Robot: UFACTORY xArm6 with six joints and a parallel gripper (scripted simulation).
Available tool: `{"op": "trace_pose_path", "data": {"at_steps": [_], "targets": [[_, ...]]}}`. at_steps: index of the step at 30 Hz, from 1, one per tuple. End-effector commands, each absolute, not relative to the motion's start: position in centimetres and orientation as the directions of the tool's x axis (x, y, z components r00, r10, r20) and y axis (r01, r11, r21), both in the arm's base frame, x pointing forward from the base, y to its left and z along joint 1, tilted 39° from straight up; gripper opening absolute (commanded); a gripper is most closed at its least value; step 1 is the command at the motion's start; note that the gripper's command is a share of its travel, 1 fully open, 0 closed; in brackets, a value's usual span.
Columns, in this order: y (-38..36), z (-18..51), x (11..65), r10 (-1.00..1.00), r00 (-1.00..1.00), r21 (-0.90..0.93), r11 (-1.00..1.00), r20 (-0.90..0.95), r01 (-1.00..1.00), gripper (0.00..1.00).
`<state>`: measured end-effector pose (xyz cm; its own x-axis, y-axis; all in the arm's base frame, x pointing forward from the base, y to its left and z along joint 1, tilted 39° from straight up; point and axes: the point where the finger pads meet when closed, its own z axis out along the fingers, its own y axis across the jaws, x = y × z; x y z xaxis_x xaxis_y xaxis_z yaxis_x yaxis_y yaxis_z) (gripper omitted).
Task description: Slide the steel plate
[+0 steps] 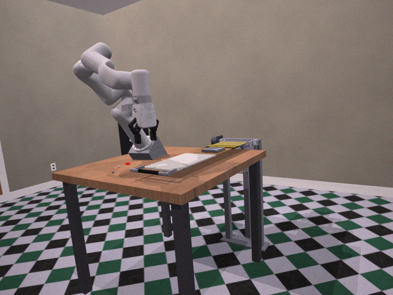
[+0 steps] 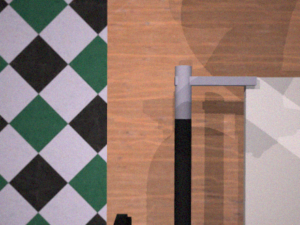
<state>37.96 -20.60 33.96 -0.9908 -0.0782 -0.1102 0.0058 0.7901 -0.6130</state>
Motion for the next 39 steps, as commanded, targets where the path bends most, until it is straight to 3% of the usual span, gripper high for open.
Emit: {"op": "trace_pose_path", "data": {"at_steps": [1,19,20,39], "targets": [[-20.6,34.2,38.1,-0.08,-0.99,-0.612,0.791,-0.117,0.008,1.0],[-23.8,30.2,38.8,-0.08,-0.99,-0.612,0.791,-0.116,0.008,1.0],[-23.8,30.2,38.8,-0.08,-0.99,-0.612,0.791,-0.116,0.008,0.41],[-23.8,30.2,38.8,-0.08,-0.99,-0.612,0.791,-0.116,0.008,0.41]]}}
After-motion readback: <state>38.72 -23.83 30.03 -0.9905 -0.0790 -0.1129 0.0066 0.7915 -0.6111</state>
